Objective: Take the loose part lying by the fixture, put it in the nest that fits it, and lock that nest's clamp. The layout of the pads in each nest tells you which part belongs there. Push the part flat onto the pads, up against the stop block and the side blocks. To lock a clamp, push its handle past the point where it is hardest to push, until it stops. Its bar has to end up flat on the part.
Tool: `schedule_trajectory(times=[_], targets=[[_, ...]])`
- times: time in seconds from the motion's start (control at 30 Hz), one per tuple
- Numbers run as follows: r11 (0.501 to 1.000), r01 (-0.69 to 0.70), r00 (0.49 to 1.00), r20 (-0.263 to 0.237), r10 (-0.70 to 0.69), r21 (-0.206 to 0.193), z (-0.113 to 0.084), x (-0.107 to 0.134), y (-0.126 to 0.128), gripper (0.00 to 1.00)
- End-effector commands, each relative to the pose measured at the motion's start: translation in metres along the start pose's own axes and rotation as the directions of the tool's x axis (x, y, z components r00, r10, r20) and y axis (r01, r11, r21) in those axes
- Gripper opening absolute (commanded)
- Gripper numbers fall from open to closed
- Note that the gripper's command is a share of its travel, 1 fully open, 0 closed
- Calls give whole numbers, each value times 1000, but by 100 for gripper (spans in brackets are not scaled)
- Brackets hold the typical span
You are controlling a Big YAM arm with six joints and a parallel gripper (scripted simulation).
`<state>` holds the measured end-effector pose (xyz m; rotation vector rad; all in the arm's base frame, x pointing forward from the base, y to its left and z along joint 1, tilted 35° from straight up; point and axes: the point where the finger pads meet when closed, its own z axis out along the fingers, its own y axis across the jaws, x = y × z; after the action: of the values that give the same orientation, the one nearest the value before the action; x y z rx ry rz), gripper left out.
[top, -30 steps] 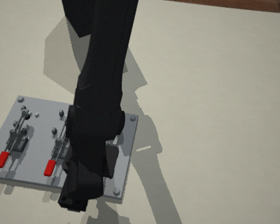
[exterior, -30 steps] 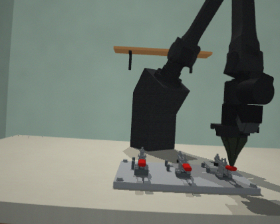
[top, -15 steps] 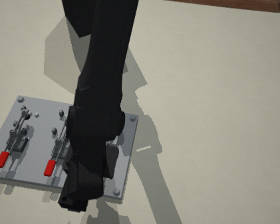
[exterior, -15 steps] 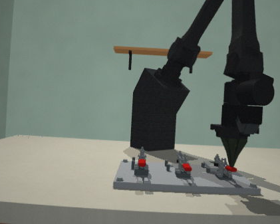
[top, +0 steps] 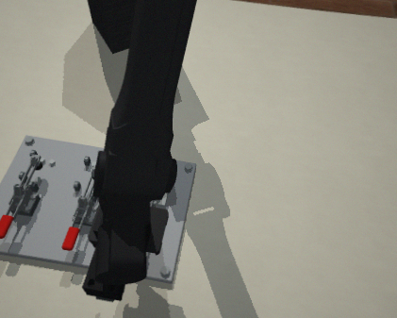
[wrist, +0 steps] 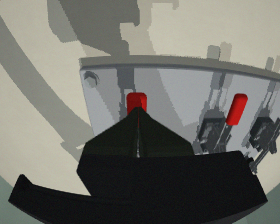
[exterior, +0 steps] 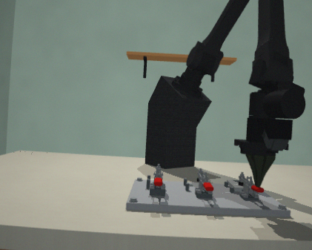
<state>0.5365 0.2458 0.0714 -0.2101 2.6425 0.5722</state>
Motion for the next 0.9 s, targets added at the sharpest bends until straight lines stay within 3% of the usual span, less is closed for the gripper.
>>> schedule_trajectory(times=[0.0, 0.87], targets=[[1000, 20, 999, 42, -19, -15, -3, -20, 16, 0], [1000, 16, 999, 29, -15, -11, 6, -15, 12, 0]])
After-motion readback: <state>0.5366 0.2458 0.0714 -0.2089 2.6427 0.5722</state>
